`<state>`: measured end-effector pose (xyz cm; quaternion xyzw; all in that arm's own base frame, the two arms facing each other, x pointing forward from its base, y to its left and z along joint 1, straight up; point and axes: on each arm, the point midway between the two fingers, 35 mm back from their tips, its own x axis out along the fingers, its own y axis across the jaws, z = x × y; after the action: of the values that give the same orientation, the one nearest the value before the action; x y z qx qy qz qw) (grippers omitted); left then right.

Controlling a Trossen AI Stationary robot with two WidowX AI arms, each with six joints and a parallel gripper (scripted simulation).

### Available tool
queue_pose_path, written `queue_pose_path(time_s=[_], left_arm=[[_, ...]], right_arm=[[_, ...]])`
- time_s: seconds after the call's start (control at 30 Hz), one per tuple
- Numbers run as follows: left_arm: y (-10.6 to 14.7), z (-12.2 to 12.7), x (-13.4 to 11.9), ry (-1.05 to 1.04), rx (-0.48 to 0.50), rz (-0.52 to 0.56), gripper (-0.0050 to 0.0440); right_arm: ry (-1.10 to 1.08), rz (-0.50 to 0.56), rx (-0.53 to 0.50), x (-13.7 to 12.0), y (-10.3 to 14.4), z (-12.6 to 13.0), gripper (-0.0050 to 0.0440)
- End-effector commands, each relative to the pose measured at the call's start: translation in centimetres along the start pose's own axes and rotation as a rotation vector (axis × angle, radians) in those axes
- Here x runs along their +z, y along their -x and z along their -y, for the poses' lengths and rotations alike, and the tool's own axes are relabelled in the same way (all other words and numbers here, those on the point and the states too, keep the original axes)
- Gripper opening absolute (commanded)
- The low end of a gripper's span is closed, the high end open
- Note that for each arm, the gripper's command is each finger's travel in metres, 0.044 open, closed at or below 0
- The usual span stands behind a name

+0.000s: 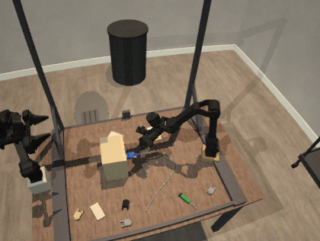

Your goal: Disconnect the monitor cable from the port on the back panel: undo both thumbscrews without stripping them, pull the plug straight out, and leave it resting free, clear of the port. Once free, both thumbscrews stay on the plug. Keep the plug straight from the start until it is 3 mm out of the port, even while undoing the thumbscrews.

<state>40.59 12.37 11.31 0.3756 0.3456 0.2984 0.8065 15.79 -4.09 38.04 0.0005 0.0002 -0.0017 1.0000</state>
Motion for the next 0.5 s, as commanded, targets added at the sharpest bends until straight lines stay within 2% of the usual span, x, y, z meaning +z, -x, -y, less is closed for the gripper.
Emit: queue_pose_path(time_s=[0.0, 0.47], left_arm=[[0.21, -0.87, 0.50, 0.071, -0.030, 0.012, 0.0000], [0.27, -1.04, 0.44, 0.134, -0.075, 0.013, 0.0000]], right_arm=[[0.007, 0.002, 0.003, 0.33, 0.03, -0.15, 0.0440], [0.007, 0.002, 0.003, 0.33, 0.03, -0.15, 0.0440]])
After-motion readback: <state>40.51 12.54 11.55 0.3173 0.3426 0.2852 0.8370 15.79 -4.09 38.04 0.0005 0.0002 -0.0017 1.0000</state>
